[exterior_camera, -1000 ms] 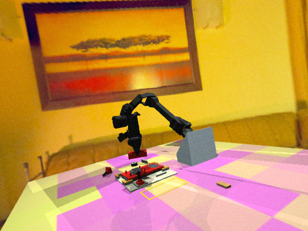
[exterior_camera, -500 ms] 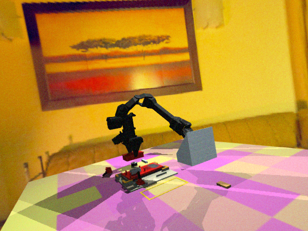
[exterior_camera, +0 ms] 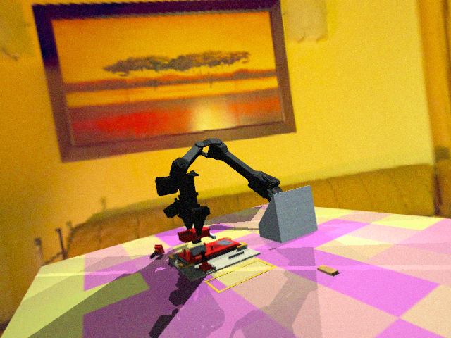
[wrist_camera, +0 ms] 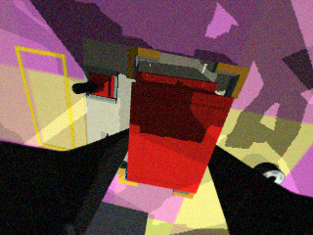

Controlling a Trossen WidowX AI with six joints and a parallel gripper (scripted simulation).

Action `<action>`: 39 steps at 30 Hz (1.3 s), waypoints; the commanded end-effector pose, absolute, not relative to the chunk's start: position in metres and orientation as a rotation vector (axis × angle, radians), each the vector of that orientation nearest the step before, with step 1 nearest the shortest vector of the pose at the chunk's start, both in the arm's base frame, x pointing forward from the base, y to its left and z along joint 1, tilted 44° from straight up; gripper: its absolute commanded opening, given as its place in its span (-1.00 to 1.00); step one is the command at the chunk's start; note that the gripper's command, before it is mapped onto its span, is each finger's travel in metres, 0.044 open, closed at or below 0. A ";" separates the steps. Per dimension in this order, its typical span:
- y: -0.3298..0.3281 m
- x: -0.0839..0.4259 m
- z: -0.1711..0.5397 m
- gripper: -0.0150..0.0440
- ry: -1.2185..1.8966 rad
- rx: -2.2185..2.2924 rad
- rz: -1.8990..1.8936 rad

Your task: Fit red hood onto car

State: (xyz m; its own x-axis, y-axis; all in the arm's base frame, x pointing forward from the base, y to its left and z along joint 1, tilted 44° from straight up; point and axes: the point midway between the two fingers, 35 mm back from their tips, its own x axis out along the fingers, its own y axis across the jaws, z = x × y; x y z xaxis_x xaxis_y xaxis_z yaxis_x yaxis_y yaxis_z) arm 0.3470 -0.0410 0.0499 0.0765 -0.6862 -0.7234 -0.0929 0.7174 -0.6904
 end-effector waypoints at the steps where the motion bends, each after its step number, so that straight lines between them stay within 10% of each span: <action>1: -0.057 0.346 0.033 -0.49 1.463 -0.693 -0.504; 39: -0.063 0.345 0.027 -0.49 1.463 -0.693 -0.505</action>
State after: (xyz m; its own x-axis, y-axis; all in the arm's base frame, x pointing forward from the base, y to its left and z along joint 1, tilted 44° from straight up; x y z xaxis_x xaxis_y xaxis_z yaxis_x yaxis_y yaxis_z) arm 0.3448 -0.0621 0.0280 0.0643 -0.6892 -0.7217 -0.0980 0.7154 -0.6919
